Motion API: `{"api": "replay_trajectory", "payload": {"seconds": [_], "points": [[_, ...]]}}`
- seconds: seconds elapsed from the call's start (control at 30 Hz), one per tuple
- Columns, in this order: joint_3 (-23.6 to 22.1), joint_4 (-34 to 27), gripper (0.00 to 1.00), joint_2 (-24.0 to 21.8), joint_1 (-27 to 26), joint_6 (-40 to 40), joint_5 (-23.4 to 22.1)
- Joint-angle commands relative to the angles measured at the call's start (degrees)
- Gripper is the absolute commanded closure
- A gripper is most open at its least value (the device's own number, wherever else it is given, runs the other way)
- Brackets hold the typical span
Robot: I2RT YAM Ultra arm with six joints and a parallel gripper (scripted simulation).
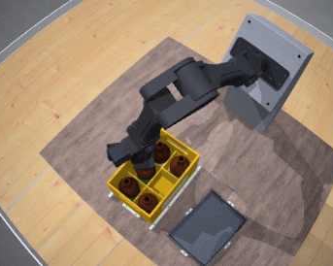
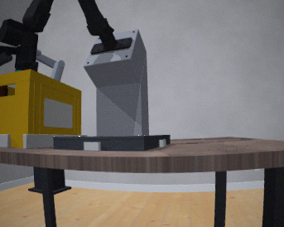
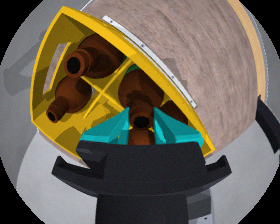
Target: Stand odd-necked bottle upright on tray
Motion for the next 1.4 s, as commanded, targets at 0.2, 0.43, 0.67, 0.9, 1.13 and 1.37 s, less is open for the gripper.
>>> {"api": "replay_trajectory", "payload": {"seconds": [0.2, 0.43, 0.67, 0.9, 1.13, 1.37], "points": [[1.46, 0.97, 1.00, -0.58, -0.10, 0.29, 0.20], [1.46, 0.97, 1.00, -0.58, -0.10, 0.29, 0.20], [1.46, 0.97, 1.00, -0.58, -0.10, 0.29, 0.20], [1.46, 0.97, 1.00, -0.58, -0.10, 0.29, 0.20], [1.46, 0.97, 1.00, -0.58, -0.10, 0.29, 0.20], [1.47, 0.77, 0.39, -0.56, -0.10, 0.28, 0.21]]}}
